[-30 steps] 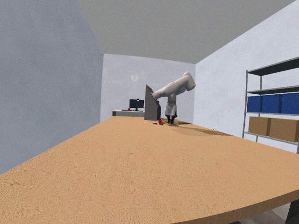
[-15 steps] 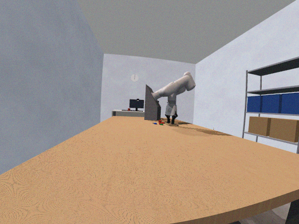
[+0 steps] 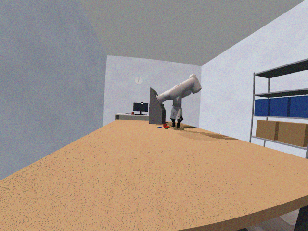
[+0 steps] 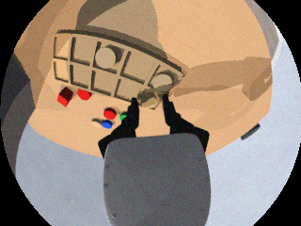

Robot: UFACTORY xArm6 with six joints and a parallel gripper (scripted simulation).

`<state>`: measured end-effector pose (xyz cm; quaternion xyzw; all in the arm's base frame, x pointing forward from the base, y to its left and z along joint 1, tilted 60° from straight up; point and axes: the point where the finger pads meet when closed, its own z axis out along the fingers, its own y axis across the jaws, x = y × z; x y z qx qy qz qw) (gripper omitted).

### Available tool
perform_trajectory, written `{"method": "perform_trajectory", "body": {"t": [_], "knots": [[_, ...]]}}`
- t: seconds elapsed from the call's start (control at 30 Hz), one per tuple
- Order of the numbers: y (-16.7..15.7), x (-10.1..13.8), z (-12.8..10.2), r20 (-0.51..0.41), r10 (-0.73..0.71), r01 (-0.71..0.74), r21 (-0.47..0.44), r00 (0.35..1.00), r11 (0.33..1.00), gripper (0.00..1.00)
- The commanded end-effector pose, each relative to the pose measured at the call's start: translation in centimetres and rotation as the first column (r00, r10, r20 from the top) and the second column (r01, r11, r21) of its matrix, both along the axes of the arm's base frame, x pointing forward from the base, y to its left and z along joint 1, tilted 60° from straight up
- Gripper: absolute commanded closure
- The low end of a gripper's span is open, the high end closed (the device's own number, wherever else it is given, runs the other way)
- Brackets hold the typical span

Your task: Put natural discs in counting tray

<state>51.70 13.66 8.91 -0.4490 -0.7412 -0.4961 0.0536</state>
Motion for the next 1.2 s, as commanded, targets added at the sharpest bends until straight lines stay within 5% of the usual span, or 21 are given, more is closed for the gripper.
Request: {"method": "perform_trajectory", "body": {"t": [0.0, 0.47, 0.7, 1.17], "knots": [[-0.1, 0.0, 0.0, 0.0, -0.002, 0.002, -0.001, 1.0, 1.0, 0.53], [-0.2, 0.0, 0.1, 0.0, -0.002, 0.002, 0.0, 1.0, 1.0, 0.53], [-7.8, -3.6, 4.9, 0.0, -0.002, 0.002, 0.0, 1.0, 1.0, 0.53], [-7.9, -3.6, 5.0, 0.0, -0.002, 0.002, 0.0, 1.0, 1.0, 0.53]]}}
